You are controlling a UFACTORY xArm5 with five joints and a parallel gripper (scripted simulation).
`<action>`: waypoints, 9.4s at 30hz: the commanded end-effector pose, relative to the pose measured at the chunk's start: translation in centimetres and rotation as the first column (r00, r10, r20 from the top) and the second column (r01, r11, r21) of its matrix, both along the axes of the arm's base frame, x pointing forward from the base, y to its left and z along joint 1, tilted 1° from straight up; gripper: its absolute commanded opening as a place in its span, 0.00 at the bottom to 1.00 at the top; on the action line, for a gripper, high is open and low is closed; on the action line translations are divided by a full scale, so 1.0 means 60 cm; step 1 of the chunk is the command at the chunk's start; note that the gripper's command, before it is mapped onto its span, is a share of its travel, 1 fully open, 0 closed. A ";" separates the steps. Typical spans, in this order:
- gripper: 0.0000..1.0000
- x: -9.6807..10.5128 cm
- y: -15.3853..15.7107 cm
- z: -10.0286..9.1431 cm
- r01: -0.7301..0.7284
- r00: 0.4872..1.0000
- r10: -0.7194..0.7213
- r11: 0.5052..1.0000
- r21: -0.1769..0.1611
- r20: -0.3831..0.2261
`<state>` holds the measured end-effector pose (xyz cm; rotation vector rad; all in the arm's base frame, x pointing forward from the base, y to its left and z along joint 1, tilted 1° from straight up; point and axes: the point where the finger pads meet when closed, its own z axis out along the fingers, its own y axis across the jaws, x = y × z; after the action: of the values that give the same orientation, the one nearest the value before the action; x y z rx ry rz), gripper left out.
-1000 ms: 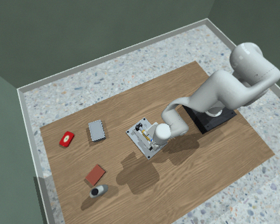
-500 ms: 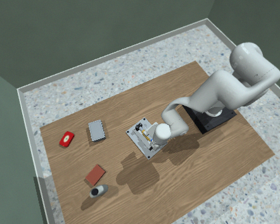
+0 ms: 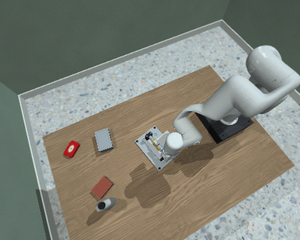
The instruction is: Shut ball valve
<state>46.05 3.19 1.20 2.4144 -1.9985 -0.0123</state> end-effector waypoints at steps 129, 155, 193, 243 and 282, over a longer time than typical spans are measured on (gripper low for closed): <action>0.00 0.098 -0.016 0.000 0.628 0.778 -0.628 0.778 -0.006 0.003; 0.00 0.117 -0.028 0.000 0.741 0.672 -0.741 0.672 -0.007 0.004; 0.00 0.142 -0.051 0.000 0.873 0.487 -0.873 0.487 -0.008 0.006; 0.00 0.164 -0.087 0.000 0.975 0.222 -0.975 0.222 -0.009 0.008; 0.00 0.174 -0.117 0.000 1.000 0.016 -1.000 0.016 -0.009 0.010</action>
<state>56.35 -3.74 1.02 0.3250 -3.1120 -0.0040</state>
